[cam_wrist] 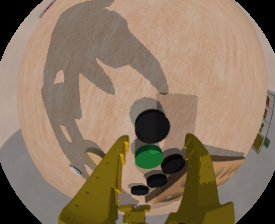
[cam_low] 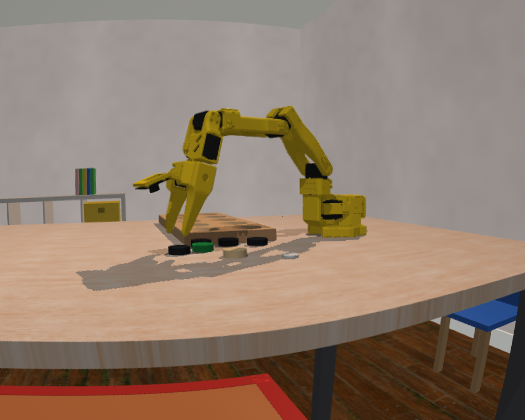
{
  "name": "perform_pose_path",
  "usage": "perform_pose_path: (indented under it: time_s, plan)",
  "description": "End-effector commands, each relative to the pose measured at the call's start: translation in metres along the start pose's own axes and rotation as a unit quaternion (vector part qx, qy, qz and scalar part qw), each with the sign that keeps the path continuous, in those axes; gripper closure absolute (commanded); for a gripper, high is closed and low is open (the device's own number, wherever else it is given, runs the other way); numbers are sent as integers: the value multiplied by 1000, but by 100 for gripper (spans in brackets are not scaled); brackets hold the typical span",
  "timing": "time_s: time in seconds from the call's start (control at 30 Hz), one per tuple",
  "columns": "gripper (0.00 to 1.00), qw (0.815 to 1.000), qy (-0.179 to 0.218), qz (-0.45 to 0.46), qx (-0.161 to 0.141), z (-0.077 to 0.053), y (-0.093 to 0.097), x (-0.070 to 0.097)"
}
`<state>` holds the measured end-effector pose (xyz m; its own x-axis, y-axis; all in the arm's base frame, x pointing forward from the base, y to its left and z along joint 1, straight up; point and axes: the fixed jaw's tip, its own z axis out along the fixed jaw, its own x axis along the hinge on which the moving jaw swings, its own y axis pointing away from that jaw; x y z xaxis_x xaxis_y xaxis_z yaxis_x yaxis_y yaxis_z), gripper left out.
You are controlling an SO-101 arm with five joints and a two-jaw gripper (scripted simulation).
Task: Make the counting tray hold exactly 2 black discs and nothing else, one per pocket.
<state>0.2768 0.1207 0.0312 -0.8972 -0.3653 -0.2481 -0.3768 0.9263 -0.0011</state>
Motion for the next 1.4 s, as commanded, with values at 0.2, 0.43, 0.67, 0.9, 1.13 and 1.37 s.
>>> perform_pose_path:
  time_s: [0.2,0.43,0.67,0.9,1.13,1.37]
  plan:
    - [73,998,-67,0,0,-21,-1,-18]
    - [73,998,-67,0,0,-21,-1,-18]
    - [73,998,-67,0,0,-16,-1,-18]
    - [73,998,-67,0,0,-7,-1,-17]
    - [73,998,-67,0,0,-7,-1,-17]
    - [73,998,-67,0,0,-7,-1,-17]
